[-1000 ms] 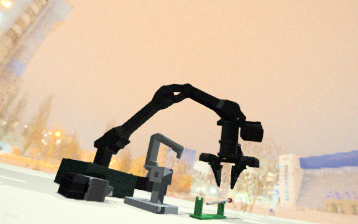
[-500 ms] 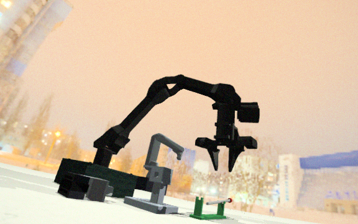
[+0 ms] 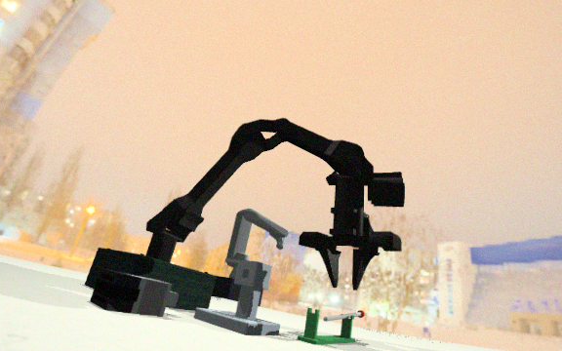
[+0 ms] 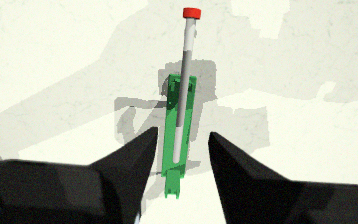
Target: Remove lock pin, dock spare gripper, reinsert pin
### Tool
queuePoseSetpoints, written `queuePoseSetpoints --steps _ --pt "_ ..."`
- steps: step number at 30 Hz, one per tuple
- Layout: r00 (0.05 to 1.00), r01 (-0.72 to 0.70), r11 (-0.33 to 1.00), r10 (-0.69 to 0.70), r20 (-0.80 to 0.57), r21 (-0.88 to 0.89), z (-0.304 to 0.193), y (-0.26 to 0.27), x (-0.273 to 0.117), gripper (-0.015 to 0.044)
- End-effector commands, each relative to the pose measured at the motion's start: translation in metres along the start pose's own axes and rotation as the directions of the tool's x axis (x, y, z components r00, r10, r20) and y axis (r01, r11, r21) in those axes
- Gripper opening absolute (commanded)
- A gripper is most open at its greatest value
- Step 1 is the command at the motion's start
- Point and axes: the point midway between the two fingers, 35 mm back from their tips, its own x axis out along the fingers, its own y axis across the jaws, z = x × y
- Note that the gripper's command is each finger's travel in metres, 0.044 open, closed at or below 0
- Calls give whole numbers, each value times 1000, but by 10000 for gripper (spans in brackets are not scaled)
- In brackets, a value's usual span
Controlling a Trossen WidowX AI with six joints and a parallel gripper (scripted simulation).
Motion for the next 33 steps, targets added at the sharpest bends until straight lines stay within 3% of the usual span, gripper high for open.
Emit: queuePoseSetpoints --steps 1,33 --pt "1000 6 1000 -6 -3 -4 -2 0 12 180" --pt "1000 5 1000 -5 -2 -4 -6 1 63 180"
